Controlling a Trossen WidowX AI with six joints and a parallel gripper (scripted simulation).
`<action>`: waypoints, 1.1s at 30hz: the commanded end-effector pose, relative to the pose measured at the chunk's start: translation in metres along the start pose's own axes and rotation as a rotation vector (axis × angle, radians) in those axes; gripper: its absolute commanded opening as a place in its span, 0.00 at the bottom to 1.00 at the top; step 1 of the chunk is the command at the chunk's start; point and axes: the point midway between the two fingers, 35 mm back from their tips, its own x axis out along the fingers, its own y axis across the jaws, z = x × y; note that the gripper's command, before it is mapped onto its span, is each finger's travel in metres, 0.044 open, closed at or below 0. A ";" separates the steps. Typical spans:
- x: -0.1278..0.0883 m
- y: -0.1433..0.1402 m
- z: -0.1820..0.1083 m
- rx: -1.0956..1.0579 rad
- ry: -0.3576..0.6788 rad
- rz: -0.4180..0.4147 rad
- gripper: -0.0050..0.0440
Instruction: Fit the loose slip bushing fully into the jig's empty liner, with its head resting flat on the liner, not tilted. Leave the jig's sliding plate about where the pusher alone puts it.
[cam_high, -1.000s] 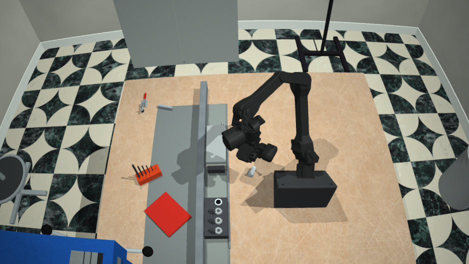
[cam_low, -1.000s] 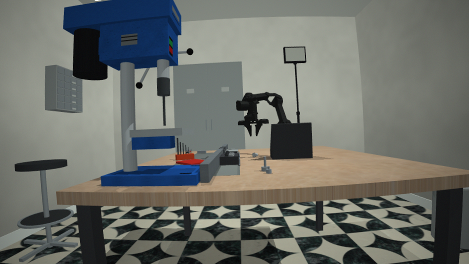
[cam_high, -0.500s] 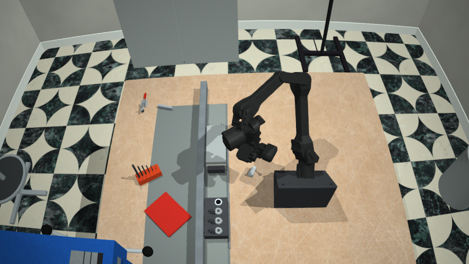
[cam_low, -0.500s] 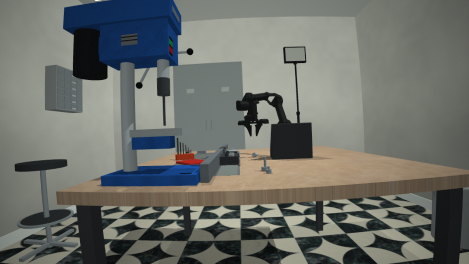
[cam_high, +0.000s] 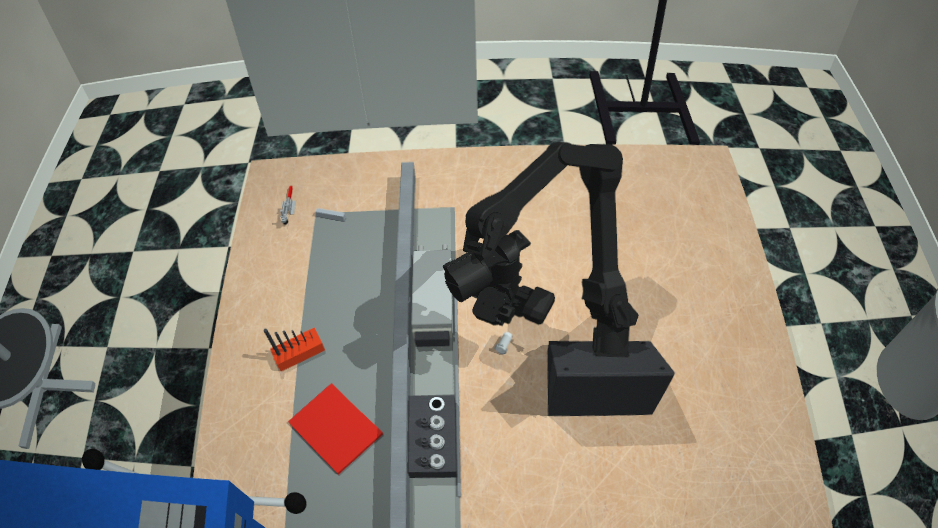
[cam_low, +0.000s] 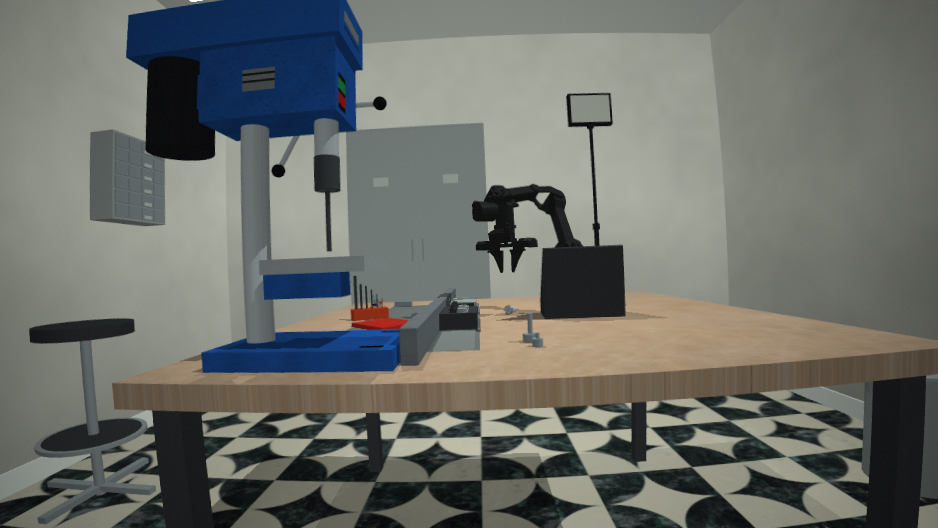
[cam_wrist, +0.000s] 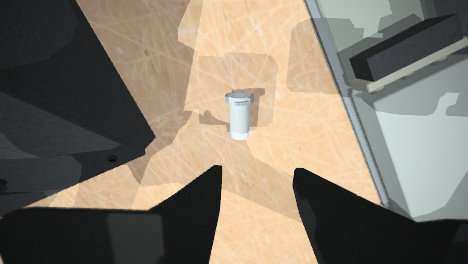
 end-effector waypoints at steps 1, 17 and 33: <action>-0.003 -0.002 0.001 0.012 -0.011 -0.005 0.46; -0.003 -0.002 0.001 0.012 -0.011 -0.005 0.46; 0.020 0.003 -0.003 0.909 -0.072 0.043 0.69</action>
